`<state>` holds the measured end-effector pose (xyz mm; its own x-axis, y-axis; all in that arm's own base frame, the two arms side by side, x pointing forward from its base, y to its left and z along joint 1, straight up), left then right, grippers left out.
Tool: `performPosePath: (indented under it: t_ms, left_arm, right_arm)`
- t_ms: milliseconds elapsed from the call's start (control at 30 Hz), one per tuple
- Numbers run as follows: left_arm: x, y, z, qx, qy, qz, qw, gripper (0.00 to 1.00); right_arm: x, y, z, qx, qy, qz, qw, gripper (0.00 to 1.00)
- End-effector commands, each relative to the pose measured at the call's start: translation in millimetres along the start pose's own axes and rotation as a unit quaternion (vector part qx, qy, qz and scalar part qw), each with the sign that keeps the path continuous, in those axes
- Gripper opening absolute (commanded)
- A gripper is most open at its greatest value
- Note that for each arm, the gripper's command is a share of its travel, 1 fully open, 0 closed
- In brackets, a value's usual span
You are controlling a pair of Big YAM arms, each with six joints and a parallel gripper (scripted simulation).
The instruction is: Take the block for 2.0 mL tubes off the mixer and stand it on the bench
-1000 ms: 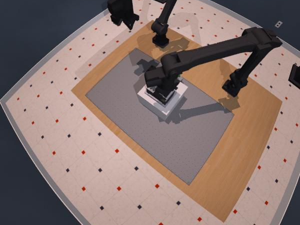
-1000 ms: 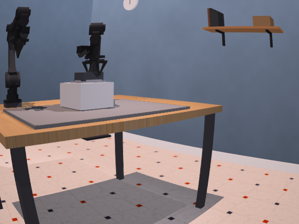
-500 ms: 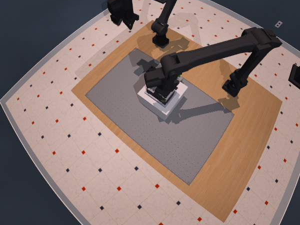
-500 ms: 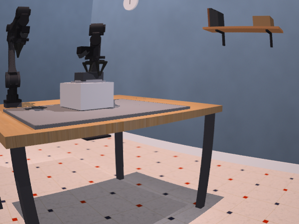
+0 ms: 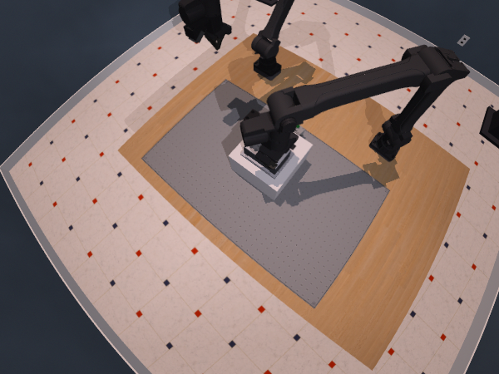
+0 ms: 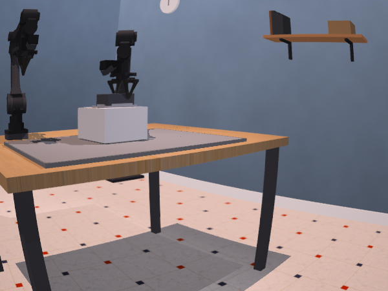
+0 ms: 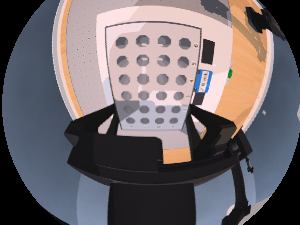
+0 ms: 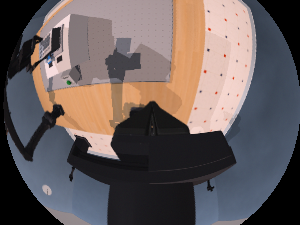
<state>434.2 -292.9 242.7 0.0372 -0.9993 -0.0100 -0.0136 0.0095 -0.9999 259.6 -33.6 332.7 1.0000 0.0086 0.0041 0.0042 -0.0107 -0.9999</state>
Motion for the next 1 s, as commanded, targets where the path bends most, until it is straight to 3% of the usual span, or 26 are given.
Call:
performPosePath:
  t_ms: [0,967]
  left_arm:
    - [-6.3,-16.4,4.1,0.014,-0.007,-0.011,1.0,0.0]
    - [-6.3,-16.4,4.1,0.014,-0.007,-0.011,1.0,0.0]
  right_arm:
    - [1.2,-14.3,-1.9,-0.002,0.001,-0.014,1.0,0.0]
    - [3.3,-20.4,-2.2,-0.003,0.002,-0.021,1.0,0.0]
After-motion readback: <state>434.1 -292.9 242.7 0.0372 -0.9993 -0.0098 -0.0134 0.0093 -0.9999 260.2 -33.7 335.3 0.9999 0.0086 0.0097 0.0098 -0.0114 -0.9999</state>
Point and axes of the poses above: on each arm, the point where the finger pads meet when closed, its own y axis out along the fingers, its own z axis across the jaws, x = y × z, the point moved 7 cm from there along -y, back along the fingers, and after that the axes turned 2 degrees about y, right-handed, at the moved point
